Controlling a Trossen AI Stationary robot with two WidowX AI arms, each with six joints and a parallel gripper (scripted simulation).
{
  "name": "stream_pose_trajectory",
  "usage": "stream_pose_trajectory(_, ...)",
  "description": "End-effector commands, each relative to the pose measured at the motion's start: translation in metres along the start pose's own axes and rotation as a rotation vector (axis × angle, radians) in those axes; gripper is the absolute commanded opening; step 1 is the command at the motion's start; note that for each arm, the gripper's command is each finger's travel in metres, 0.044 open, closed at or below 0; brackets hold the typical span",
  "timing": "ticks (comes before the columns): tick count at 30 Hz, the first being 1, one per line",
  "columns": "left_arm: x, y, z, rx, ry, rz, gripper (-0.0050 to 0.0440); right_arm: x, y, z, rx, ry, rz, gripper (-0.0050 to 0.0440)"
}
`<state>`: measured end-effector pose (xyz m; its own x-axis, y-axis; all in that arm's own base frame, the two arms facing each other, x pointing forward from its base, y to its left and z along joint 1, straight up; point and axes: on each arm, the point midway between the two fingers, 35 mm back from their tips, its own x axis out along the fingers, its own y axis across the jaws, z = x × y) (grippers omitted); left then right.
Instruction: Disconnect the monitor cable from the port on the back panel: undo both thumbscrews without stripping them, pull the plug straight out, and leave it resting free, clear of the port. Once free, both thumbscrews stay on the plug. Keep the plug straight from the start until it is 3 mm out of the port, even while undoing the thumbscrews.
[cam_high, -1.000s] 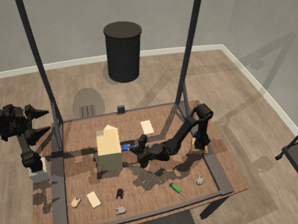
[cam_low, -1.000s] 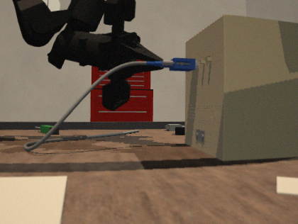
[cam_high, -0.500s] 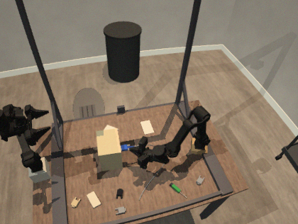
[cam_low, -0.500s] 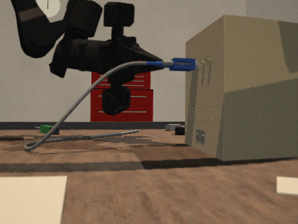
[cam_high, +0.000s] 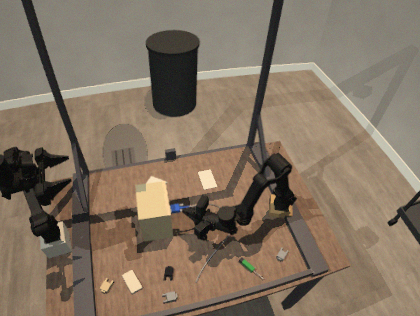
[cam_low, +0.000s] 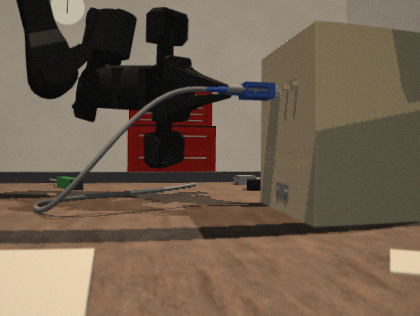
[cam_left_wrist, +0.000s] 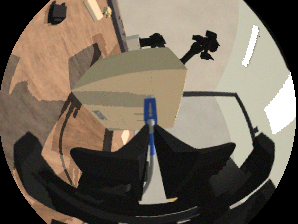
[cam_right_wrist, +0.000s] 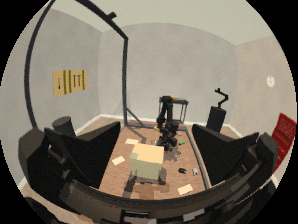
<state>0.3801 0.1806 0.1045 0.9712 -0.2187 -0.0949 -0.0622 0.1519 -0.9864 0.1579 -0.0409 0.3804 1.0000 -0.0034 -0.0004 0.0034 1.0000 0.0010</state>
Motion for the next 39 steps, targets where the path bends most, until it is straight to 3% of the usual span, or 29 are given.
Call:
stream_pose_trajectory(1,0.0004,-0.0066,0.0033,-0.016,-0.007,-0.038,0.0000,-0.0003,0.0015,0.0033,-0.007,-0.002,0.003,0.0440)
stream_pose_trajectory(16,0.0003,-0.0042,0.0028,-0.102,-0.005,-0.097,0.0000,-0.0003,0.0015,0.0033,-0.007,-0.002,0.003,0.0440)
stream_pose_trajectory(22,0.0003,-0.0042,0.0028,-0.102,-0.005,-0.097,0.0144,-0.0003,0.0015,0.0033,-0.007,-0.002,0.003,0.0440)
stream_pose_trajectory(24,0.0003,-0.0042,0.0028,-0.102,-0.005,-0.097,0.0144,-0.0003,0.0015,0.0033,-0.007,-0.002,0.003,0.0440)
stream_pose_trajectory(36,0.0003,-0.0042,0.0028,-0.102,-0.005,-0.097,0.0432,-0.0003,0.0015,0.0033,-0.007,-0.002,0.003,0.0440)
stream_pose_trajectory(39,0.0003,-0.0042,0.0028,-0.102,-0.005,-0.097,0.0440,-0.0003,0.0015,0.0033,-0.007,-0.002,0.003,0.0440)
